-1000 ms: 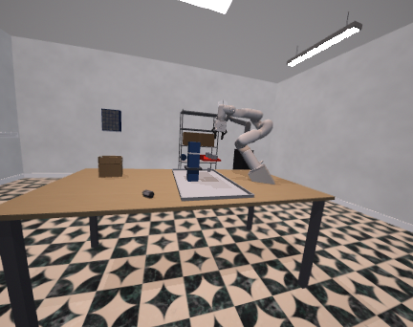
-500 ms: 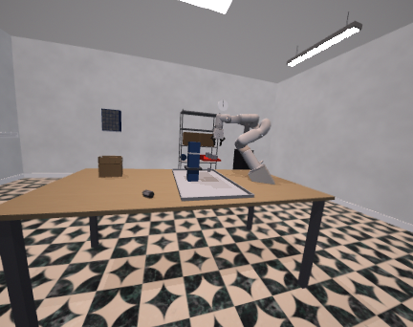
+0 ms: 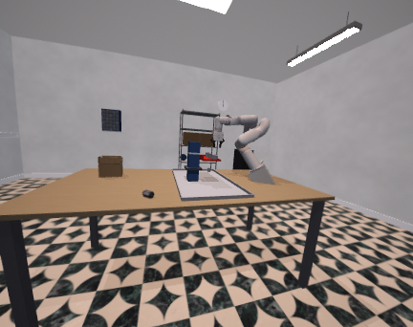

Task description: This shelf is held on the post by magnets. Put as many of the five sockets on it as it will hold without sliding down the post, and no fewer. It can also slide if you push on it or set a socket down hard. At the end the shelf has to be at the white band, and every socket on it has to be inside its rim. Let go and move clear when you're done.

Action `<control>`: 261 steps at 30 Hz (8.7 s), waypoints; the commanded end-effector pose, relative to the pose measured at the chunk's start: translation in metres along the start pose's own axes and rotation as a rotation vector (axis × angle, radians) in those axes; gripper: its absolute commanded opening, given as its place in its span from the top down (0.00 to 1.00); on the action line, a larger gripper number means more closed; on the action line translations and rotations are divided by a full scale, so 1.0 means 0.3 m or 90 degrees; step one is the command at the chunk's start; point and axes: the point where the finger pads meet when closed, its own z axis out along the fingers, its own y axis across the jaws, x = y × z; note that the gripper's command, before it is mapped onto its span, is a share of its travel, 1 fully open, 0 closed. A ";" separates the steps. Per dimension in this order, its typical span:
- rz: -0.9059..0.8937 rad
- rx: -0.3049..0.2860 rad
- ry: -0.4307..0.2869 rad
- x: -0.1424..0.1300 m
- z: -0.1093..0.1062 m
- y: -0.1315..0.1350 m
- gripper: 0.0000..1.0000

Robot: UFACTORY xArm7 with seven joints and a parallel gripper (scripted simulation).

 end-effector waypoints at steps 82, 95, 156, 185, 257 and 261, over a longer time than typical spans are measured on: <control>0.000 0.002 0.001 0.007 0.677 -0.240 0.39; 0.000 0.002 0.001 0.008 0.698 -0.240 0.39; 0.000 0.002 0.001 0.008 0.761 -0.241 1.00; 0.000 0.002 0.001 0.008 0.661 -0.241 1.00; 0.000 0.002 0.001 0.008 0.337 -0.157 1.00; 0.000 0.002 0.001 0.008 0.308 -0.146 1.00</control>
